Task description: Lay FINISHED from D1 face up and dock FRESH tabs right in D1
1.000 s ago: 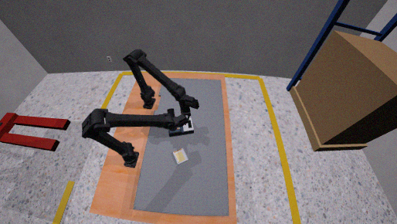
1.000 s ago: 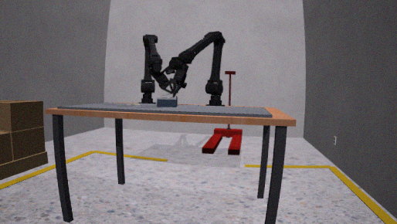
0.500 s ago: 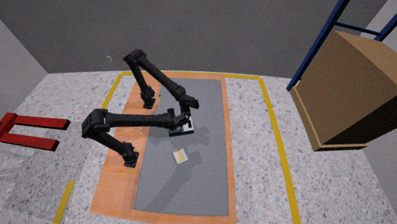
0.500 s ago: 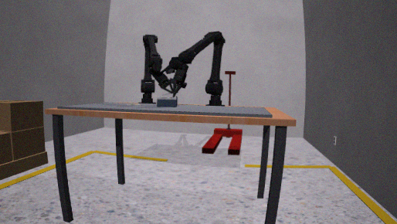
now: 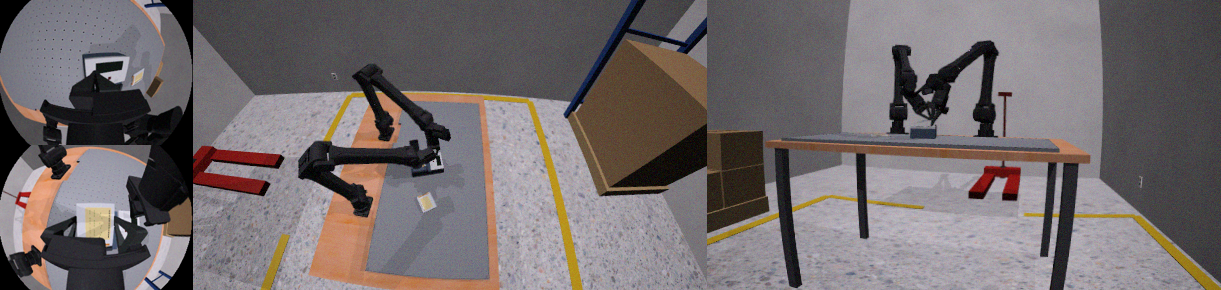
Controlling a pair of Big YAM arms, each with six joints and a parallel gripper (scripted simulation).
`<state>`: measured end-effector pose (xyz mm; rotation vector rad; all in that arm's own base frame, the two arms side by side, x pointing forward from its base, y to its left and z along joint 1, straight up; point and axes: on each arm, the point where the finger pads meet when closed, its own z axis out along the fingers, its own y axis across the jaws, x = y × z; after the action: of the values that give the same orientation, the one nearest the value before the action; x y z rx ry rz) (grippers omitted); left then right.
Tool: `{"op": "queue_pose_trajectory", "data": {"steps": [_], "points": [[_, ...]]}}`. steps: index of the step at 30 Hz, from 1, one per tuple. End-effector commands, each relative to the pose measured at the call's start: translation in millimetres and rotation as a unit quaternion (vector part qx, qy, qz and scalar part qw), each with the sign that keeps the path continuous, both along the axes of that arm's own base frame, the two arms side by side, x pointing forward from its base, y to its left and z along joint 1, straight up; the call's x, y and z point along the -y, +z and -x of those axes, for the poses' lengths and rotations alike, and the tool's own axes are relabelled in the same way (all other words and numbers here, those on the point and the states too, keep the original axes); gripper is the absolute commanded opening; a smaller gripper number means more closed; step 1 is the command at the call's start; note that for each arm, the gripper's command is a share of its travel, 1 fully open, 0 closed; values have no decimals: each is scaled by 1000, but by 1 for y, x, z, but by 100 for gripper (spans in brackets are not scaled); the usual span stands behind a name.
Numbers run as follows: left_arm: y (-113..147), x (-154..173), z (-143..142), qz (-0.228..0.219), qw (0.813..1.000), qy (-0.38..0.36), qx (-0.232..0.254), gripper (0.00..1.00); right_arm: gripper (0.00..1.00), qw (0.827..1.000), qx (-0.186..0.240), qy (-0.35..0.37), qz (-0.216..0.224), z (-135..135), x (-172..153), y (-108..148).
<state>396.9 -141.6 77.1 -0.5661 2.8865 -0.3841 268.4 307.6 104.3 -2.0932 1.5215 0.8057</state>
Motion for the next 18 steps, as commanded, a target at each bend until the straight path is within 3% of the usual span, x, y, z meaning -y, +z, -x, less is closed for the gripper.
{"op": "queue_pose_trajectory", "data": {"steps": [1,18], "points": [[-56,-12,30,-27,997,2,-66,0,0,1000,27,0,-16,-19,-7,23],[-56,-12,30,-27,997,2,-66,0,0,1000,27,-2,-16,-20,-6,27]]}}
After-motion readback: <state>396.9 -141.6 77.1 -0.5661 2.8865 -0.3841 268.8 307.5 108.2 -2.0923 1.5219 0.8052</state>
